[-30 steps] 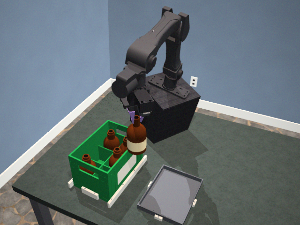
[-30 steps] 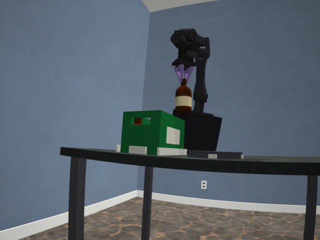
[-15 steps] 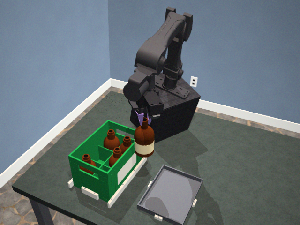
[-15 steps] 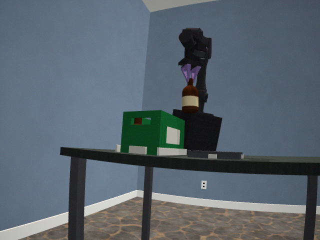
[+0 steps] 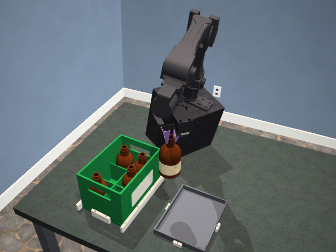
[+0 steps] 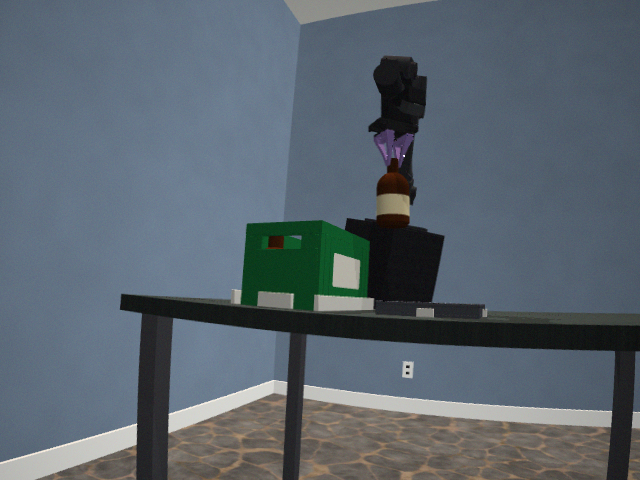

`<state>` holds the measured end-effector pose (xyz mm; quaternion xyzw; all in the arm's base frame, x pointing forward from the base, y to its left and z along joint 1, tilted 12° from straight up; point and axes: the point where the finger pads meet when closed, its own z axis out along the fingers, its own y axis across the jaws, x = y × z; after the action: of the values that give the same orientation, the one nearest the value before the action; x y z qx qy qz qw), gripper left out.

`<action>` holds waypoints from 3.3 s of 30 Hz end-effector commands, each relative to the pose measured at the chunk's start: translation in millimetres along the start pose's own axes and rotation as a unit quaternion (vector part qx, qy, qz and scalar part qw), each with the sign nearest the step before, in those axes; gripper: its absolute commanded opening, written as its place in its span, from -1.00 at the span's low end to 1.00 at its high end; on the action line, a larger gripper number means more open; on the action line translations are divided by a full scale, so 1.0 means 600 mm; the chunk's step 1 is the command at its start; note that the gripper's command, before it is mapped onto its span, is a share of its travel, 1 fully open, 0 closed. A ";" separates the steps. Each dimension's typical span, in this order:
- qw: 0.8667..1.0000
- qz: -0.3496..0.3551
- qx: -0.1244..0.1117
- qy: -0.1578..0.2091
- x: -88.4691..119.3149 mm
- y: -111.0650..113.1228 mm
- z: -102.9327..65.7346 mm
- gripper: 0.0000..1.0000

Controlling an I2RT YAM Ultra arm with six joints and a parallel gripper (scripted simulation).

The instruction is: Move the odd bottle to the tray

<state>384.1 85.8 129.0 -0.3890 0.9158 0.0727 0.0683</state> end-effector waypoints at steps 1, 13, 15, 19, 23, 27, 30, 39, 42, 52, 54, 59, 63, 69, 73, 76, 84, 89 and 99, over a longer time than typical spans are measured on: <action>0.999 0.005 0.024 -0.027 -0.021 0.005 -0.048 -1.00; 0.999 0.005 0.021 -0.029 -0.045 0.032 -0.049 -1.00; 0.999 0.005 0.022 -0.029 -0.049 0.037 -0.049 -1.00; 0.999 0.006 0.021 -0.024 -0.056 0.044 -0.043 -1.00; 1.000 0.016 0.019 -0.019 -0.054 0.037 -0.036 -1.00; 1.000 0.006 0.017 -0.025 -0.069 0.059 -0.041 -1.00; 1.000 0.007 0.015 -0.021 -0.074 0.065 -0.035 -1.00; 1.000 0.008 0.018 -0.020 -0.084 0.075 -0.037 -1.00; 1.000 0.007 0.017 -0.019 -0.090 0.082 -0.035 -1.00; 1.000 0.010 0.018 -0.022 -0.102 0.094 -0.039 -1.00; 1.000 0.007 0.018 -0.022 -0.106 0.101 -0.039 -1.00; 1.000 0.009 0.014 -0.019 -0.108 0.103 -0.033 -1.00; 1.000 0.006 0.017 -0.026 -0.114 0.111 -0.043 -1.00; 1.000 0.008 0.018 -0.024 -0.117 0.113 -0.041 -1.00; 1.000 0.006 0.016 -0.025 -0.119 0.117 -0.041 -1.00; 1.000 0.013 0.017 -0.022 -0.117 0.109 -0.038 -1.00; 1.000 0.011 0.015 -0.023 -0.122 0.117 -0.038 -1.00; 0.999 0.009 0.017 -0.026 -0.124 0.120 -0.043 -1.00; 1.000 0.010 0.016 -0.022 -0.124 0.119 -0.037 -1.00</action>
<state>376.6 180.1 150.8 -0.3788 0.9202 0.0683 0.0716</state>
